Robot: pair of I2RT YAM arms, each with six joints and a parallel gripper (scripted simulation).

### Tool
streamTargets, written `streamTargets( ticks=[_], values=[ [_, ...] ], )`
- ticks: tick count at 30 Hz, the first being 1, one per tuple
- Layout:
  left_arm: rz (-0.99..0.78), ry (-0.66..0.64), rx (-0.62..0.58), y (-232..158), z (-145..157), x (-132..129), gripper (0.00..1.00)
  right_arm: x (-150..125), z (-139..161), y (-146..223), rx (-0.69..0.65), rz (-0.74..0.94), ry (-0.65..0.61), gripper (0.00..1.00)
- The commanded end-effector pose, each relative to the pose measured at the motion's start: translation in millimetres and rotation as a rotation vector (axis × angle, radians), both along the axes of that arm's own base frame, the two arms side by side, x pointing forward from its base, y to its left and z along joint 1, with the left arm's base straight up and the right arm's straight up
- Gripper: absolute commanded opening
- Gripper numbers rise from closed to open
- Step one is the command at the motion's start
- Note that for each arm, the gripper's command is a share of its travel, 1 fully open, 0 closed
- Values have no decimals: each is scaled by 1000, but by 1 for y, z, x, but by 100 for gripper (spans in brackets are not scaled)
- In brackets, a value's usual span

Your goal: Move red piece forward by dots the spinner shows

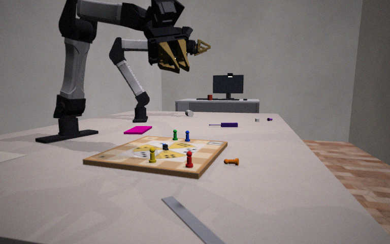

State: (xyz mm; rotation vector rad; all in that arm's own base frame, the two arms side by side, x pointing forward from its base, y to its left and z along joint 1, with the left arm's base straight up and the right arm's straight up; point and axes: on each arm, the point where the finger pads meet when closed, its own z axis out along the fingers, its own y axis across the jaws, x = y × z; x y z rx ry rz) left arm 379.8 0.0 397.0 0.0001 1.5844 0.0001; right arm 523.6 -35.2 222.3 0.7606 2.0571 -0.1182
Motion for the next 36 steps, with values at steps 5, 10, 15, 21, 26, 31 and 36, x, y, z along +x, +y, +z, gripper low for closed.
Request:
streamTargets(
  ticks=[5,10,15,21,26,31,36],
  values=[
    [0,-77,0,0,29,-8,100,-19,51,7,-51,177,-138,23],
    [0,-88,0,0,33,-11,100,-34,76,11,-88,248,-205,23],
    [0,-77,0,0,29,-8,100,-52,98,15,-132,311,-266,23],
    [0,-66,0,0,24,-5,100,-82,133,22,-218,406,-379,23],
    [0,-45,0,0,16,-1,100,-109,158,28,-303,479,-472,23],
    [0,-45,0,0,16,0,100,-126,168,32,-355,516,-515,23],
    [0,-44,0,0,17,1,100,-146,176,36,-412,550,-564,23]
  ],
)
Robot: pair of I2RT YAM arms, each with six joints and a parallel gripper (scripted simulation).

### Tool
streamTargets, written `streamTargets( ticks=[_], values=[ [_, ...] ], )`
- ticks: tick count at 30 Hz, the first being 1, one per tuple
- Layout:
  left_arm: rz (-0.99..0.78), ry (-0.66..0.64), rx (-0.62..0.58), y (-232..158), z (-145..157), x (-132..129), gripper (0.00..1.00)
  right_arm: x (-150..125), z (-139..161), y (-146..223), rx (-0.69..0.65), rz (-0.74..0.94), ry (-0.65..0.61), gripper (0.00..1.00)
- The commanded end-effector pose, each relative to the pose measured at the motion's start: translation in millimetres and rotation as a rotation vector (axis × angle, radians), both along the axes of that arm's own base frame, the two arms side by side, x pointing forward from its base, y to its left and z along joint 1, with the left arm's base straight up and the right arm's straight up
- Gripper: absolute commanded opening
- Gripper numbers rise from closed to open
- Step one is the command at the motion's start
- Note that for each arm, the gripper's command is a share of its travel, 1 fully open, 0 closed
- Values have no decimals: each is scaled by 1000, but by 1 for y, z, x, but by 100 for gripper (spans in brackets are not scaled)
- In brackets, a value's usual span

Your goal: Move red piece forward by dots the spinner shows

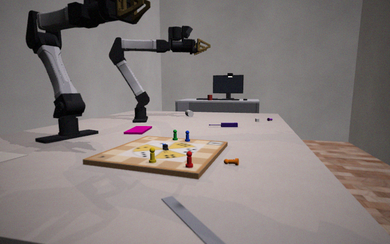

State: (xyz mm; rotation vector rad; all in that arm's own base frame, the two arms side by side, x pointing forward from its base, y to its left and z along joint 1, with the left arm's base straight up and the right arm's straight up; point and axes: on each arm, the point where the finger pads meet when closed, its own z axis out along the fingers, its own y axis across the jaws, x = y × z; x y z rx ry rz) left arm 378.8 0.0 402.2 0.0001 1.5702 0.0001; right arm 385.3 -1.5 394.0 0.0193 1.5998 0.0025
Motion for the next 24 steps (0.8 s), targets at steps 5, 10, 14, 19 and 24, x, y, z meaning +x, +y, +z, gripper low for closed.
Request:
streamTargets(
  ticks=[5,10,14,19,24],
  values=[
    [0,-23,0,0,10,3,100,-12,2,2,-6,20,-21,23],
    [0,-21,-1,0,10,3,100,-4,5,0,-9,10,-20,23],
    [0,-21,-1,0,10,3,100,-4,8,2,-8,18,-19,23],
    [0,-21,-1,0,10,3,100,-4,8,2,-8,18,-19,23],
    [0,-21,-1,0,10,3,100,-4,8,2,-8,18,-19,23]
  ],
)
